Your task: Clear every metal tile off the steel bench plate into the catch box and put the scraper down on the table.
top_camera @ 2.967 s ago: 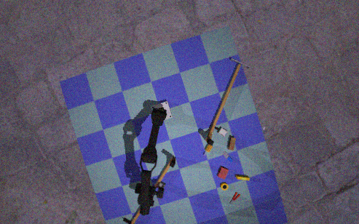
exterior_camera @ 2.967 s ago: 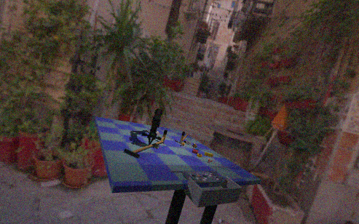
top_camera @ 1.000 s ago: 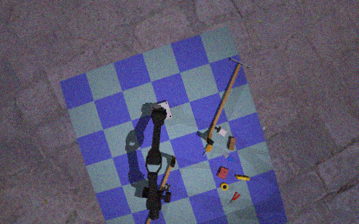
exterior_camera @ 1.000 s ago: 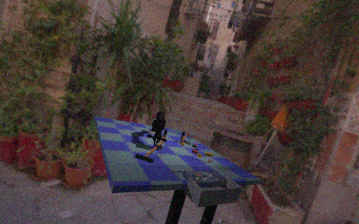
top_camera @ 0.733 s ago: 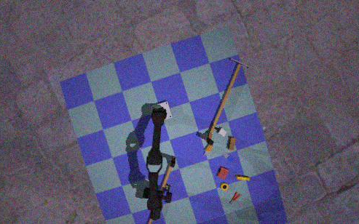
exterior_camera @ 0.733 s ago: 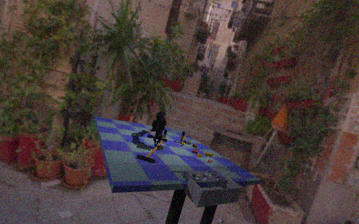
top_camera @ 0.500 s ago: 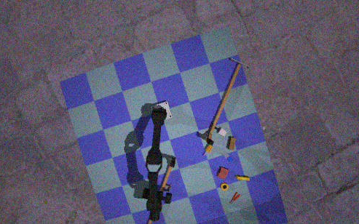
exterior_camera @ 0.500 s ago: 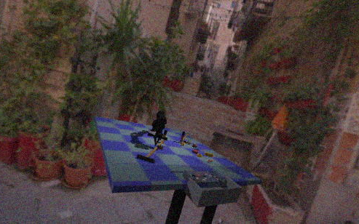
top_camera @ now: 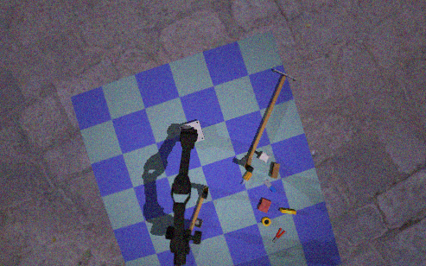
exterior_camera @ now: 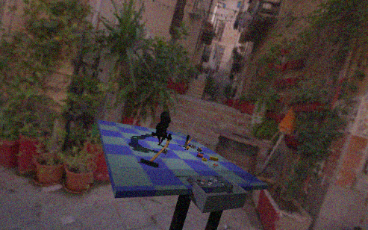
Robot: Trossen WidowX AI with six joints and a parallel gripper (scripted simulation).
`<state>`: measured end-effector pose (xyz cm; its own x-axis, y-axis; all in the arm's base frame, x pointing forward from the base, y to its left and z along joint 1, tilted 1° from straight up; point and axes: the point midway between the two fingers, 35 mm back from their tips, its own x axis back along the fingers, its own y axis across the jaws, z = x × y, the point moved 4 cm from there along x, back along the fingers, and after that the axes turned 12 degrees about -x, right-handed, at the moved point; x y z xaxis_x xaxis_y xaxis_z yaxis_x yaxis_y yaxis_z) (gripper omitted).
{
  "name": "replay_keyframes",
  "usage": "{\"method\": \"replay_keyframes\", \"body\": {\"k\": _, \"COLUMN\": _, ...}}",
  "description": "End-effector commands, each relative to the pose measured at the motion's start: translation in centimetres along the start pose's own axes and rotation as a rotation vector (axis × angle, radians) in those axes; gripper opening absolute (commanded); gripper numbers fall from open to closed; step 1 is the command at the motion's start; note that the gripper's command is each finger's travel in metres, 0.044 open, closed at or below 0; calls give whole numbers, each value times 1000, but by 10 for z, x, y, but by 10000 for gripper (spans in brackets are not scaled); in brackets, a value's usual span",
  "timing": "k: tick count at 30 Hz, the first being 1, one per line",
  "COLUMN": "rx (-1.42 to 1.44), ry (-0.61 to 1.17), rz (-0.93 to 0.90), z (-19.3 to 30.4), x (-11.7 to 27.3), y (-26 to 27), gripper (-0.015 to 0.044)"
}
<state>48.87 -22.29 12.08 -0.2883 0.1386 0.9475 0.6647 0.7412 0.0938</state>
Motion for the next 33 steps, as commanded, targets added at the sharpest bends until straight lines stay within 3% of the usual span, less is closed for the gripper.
{"method": "replay_keyframes", "body": {"k": 1, "rx": 25, "ry": 52, "rz": 8, "z": 4, "x": -16, "y": -22, "gripper": 0}}
{"method": "replay_keyframes", "body": {"k": 22, "rx": 52, "ry": 80, "rz": 16, "z": 14, "x": -52, "y": -35, "gripper": 0}}
{"method": "replay_keyframes", "body": {"k": 33, "rx": 52, "ry": 74, "rz": 14, "z": 14, "x": -54, "y": -28, "gripper": 0}}
